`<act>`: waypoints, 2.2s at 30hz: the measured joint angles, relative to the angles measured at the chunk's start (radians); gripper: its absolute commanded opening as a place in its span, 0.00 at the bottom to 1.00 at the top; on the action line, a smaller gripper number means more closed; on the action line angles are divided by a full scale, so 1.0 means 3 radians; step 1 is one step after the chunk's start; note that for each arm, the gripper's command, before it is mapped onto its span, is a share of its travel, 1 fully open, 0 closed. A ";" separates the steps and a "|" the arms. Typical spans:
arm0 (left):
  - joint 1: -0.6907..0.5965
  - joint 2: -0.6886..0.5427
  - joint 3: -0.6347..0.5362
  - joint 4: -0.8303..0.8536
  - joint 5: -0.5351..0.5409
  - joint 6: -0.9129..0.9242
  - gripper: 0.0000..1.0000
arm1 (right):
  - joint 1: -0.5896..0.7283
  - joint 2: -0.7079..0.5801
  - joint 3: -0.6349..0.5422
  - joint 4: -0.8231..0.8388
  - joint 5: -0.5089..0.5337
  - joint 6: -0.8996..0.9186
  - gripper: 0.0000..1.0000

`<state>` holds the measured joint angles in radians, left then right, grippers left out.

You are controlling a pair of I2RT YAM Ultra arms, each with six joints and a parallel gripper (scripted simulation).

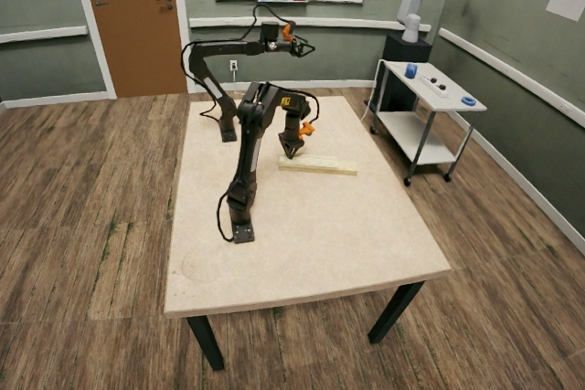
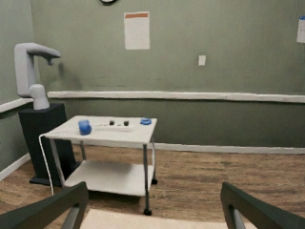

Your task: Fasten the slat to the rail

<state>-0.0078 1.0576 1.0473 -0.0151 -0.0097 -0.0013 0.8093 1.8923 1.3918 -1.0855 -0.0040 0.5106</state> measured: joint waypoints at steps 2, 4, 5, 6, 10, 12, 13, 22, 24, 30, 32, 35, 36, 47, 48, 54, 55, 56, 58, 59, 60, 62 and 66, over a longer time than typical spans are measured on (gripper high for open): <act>0.0000 0.0000 0.0000 0.0000 0.0000 0.0000 1.00 | 0.0000 0.0000 -0.0001 0.0001 -0.0004 0.0259 0.12; 0.0000 0.0000 0.0000 0.0000 0.0000 0.0000 1.00 | -0.0003 0.0000 -0.0001 0.0003 -0.0008 0.0456 0.12; 0.0000 0.0000 0.0000 0.0000 0.0000 0.0000 1.00 | -0.0004 0.0000 -0.0001 0.0003 -0.0009 0.0552 0.12; 0.0000 0.0000 0.0000 0.0000 0.0000 0.0000 1.00 | -0.0003 0.0000 -0.0001 0.0004 -0.0010 0.0656 0.12; 0.0000 0.0000 0.0000 0.0000 0.0000 0.0000 1.00 | -0.0003 -0.0003 -0.0008 0.0011 -0.0019 0.1113 0.12; 0.0000 0.0000 0.0000 0.0000 0.0000 0.0000 1.00 | -0.0003 -0.0003 -0.0008 0.0015 -0.0022 0.1357 0.12; 0.0000 0.0000 0.0000 0.0000 0.0000 0.0000 1.00 | -0.0003 -0.0003 -0.0008 0.0017 -0.0023 0.1481 0.12; 0.0000 0.0000 0.0000 0.0000 0.0000 0.0000 1.00 | -0.0010 -0.0003 -0.0008 0.0027 -0.0037 0.2546 0.12; 0.0000 0.0000 0.0000 0.0000 0.0000 0.0000 1.00 | -0.0010 -0.0003 -0.0008 0.0029 -0.0038 0.2758 0.12; 0.0000 0.0000 0.0000 0.0000 0.0000 0.0000 1.00 | -0.0010 -0.0003 -0.0008 0.0037 -0.0039 0.3475 0.12; 0.0000 0.0000 0.0000 0.0000 0.0000 0.0000 1.00 | -0.0010 -0.0001 -0.0008 0.0039 -0.0041 0.3730 0.12; 0.0000 0.0000 0.0000 0.0000 0.0000 0.0000 1.00 | -0.0010 -0.0001 -0.0008 0.0045 -0.0039 0.4101 0.12; 0.0000 0.0000 0.0000 0.0000 0.0000 0.0000 1.00 | -0.0010 -0.0001 -0.0008 0.0046 -0.0039 0.4205 0.12; 0.0000 0.0000 0.0000 0.0000 0.0000 0.0000 1.00 | -0.0010 -0.0020 -0.0034 0.0072 -0.0041 0.4625 0.12; 0.0000 0.0000 0.0000 0.0000 0.0000 0.0000 1.00 | -0.0010 -0.0020 -0.0034 0.0072 -0.0041 0.4634 0.12; 0.0000 0.0000 0.0000 0.0000 0.0000 0.0000 1.00 | -0.0010 -0.0020 -0.0034 0.0072 -0.0041 0.4659 0.12; 0.0000 0.0000 0.0000 0.0000 0.0000 0.0000 1.00 | -0.0010 -0.0020 -0.0034 0.0072 -0.0041 0.4662 0.12; 0.0000 0.0000 0.0000 0.0000 0.0000 0.0000 1.00 | -0.0010 -0.0020 -0.0034 0.0072 -0.0041 0.4663 0.12; 0.0000 0.0000 0.0000 0.0000 0.0000 0.0000 1.00 | -0.0010 -0.0020 -0.0034 0.0072 -0.0041 0.4665 0.12; 0.0000 0.0000 0.0000 0.0000 0.0000 0.0000 1.00 | -0.0010 -0.0020 -0.0034 0.0072 -0.0041 0.4667 0.12; 0.0000 0.0000 0.0000 0.0000 0.0000 0.0000 1.00 | -0.0010 -0.0020 -0.0034 0.0072 -0.0041 0.4667 0.12; 0.0000 0.0000 0.0000 0.0000 0.0000 0.0000 1.00 | -0.0010 -0.0020 -0.0034 0.0072 -0.0041 0.4668 0.12; 0.0000 0.0000 0.0000 0.0000 0.0000 0.0000 1.00 | -0.0010 -0.0020 -0.0034 0.0072 -0.0041 0.4668 0.24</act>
<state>-0.0078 1.0576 1.0473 -0.0151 -0.0097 -0.0013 0.8062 1.8862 1.3815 -1.0637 -0.0162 1.9110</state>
